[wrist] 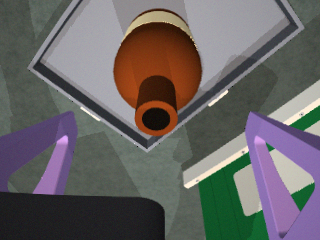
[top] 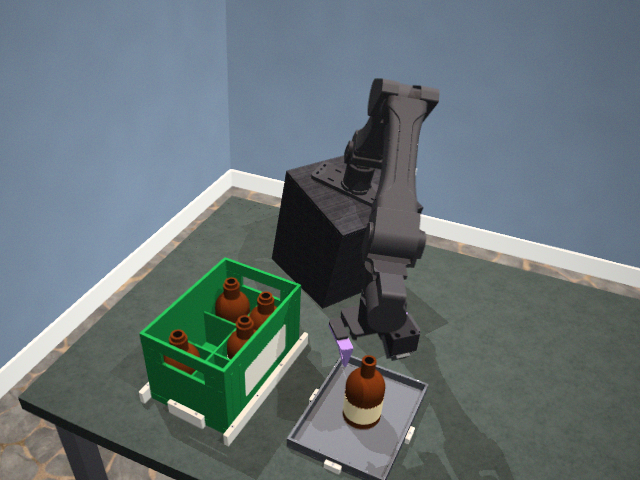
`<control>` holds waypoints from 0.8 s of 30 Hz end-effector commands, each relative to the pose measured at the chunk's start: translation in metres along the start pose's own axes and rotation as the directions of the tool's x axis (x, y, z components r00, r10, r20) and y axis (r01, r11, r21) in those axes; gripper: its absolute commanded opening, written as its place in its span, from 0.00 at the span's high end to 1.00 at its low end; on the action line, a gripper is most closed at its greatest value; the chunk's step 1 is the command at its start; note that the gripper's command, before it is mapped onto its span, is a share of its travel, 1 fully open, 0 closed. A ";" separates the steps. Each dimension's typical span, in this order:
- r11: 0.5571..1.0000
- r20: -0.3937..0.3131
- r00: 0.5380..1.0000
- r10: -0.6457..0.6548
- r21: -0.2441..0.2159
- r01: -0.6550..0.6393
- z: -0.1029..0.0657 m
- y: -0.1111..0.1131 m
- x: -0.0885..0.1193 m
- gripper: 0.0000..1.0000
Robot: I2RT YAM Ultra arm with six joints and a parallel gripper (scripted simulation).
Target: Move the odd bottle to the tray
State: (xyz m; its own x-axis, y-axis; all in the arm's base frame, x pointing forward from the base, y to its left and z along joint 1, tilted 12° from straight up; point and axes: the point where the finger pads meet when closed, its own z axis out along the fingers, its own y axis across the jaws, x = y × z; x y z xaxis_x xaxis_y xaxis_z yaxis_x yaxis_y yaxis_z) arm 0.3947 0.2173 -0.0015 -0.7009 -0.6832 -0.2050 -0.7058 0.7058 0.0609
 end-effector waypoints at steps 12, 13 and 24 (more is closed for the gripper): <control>1.000 0.041 0.999 -0.003 0.010 0.002 -0.052 -0.005 -0.012 0.00; 1.000 0.041 0.999 -0.003 0.009 0.002 -0.054 -0.005 -0.011 0.00; 1.000 0.041 0.999 -0.003 0.009 0.002 -0.067 -0.005 -0.011 0.00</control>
State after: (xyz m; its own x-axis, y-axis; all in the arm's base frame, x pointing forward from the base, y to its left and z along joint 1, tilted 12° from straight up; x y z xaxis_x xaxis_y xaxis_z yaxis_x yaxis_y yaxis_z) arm 0.3901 0.2101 0.0384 -0.6996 -0.6858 -0.2005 -0.7075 0.7041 0.0602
